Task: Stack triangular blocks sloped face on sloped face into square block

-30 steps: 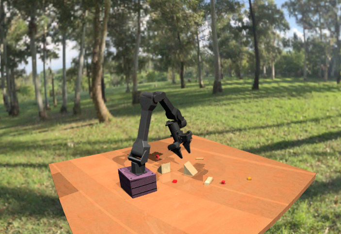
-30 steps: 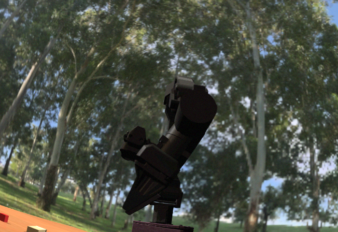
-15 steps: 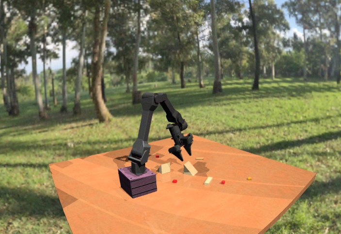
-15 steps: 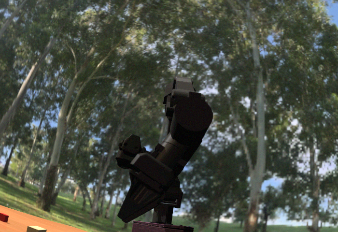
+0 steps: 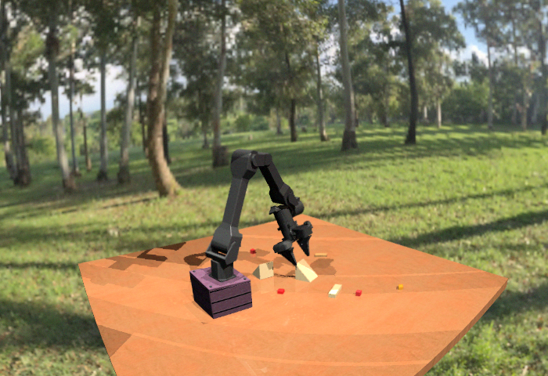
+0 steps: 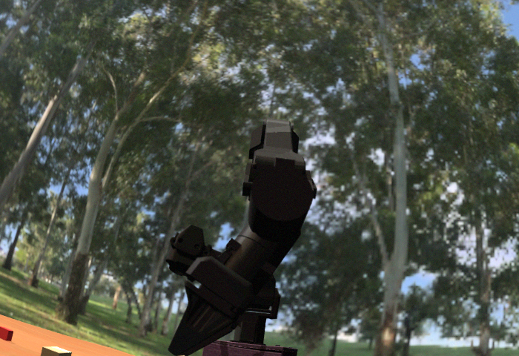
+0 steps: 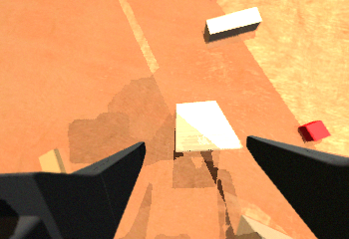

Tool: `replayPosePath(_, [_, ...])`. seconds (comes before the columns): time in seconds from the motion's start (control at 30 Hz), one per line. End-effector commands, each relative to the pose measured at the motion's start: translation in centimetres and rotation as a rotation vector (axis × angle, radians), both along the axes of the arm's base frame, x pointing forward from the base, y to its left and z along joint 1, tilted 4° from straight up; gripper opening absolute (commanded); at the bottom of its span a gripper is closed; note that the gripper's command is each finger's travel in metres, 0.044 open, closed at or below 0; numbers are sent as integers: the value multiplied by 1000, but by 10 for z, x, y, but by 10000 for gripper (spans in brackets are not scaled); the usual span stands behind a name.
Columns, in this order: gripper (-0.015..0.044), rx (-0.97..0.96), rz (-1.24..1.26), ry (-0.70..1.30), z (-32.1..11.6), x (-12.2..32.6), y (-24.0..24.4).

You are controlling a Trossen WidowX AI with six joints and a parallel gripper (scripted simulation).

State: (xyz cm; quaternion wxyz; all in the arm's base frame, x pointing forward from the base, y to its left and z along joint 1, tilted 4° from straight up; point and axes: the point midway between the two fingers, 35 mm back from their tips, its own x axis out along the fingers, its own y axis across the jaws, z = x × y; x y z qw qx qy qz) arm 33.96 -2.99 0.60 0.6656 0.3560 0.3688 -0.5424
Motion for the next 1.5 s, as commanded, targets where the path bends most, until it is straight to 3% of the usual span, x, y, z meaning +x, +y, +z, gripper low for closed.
replayPosePath(0.0, [440, 2, 6, 19, -10, -4, -3])
replayPosePath(1.07, [440, -1, 6, 19, -53, -6, -22])
replayPosePath(1.27, [282, -1, 6, 19, -53, -6, -22])
replayPosePath(1.47, [242, -1, 6, 19, -53, -6, -22])
